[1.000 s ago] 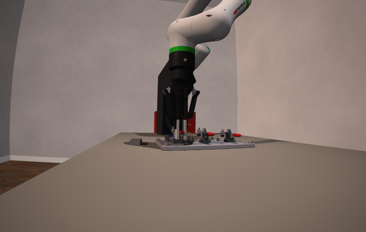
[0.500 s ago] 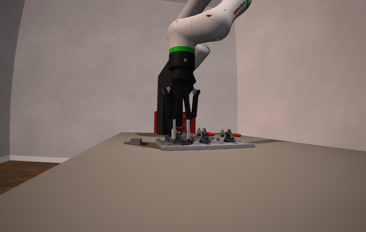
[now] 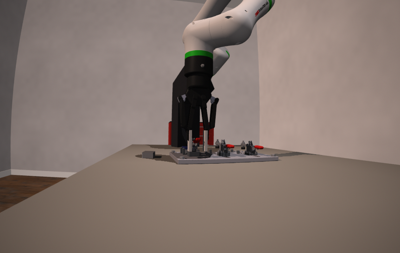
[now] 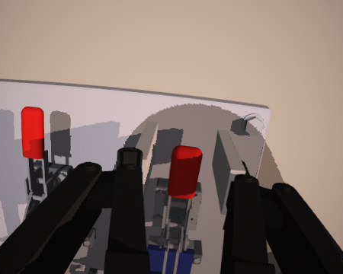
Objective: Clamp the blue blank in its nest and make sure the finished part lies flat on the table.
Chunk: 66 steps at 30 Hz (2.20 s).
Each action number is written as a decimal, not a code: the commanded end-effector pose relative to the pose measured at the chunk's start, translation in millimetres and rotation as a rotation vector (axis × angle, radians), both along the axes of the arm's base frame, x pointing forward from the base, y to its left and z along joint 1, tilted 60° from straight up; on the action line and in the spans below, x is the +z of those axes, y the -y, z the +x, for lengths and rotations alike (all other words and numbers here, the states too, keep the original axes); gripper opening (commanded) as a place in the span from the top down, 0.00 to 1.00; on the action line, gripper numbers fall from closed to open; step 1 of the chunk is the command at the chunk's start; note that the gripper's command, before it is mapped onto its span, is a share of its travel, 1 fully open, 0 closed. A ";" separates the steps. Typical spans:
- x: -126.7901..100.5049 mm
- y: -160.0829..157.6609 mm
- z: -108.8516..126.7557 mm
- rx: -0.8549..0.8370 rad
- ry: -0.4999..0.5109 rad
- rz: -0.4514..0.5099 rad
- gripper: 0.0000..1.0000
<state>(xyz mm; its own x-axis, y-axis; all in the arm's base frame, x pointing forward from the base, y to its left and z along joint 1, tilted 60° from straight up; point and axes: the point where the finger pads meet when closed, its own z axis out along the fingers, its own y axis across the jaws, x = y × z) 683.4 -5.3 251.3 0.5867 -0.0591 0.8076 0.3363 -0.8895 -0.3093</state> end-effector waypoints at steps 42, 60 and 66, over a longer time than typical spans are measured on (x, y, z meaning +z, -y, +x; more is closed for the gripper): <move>25.2 22.9 -36.8 0.000 0.000 0.000 1.00; 25.2 22.9 -36.8 0.000 0.000 0.000 1.00; 25.2 22.9 -36.8 0.000 0.000 0.000 1.00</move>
